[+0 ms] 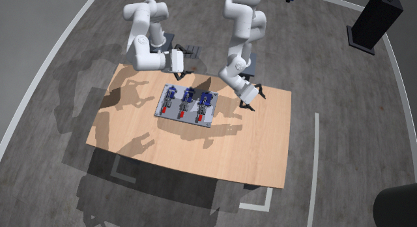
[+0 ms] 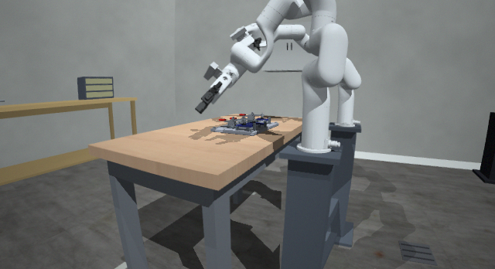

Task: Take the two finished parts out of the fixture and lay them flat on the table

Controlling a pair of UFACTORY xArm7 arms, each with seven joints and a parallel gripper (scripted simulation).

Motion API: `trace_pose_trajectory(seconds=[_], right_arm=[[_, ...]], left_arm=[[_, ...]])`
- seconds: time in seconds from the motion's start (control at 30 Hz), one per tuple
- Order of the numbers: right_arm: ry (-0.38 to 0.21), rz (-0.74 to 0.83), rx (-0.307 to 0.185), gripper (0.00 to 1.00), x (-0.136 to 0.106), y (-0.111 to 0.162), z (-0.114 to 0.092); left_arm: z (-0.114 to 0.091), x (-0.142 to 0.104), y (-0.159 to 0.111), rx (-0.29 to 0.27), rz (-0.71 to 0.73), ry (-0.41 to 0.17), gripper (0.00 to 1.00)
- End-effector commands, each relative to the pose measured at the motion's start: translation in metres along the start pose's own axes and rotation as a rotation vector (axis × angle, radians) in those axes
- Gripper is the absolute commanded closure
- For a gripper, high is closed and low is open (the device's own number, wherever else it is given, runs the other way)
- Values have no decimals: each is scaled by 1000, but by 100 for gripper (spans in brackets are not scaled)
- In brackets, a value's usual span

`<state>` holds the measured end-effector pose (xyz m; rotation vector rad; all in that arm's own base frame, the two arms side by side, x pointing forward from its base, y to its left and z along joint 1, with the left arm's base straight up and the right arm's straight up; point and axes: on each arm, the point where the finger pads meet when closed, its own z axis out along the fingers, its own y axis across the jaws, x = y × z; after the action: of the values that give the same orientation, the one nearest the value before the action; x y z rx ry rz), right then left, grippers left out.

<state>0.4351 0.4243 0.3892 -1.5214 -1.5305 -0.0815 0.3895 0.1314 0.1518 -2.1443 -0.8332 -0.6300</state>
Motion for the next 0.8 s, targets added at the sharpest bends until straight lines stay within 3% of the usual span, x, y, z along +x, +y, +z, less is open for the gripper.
trace_pose_trajectory(seconds=[0.0, 0.77], right_arm=[[1, -4, -3, 0, 1, -1, -1], [5, 15, -16, 0, -3, 2, -8]], left_arm=[[0, 1, 0, -1, -2, 2, 0], [-2, 2, -1, 2, 9, -12, 0]])
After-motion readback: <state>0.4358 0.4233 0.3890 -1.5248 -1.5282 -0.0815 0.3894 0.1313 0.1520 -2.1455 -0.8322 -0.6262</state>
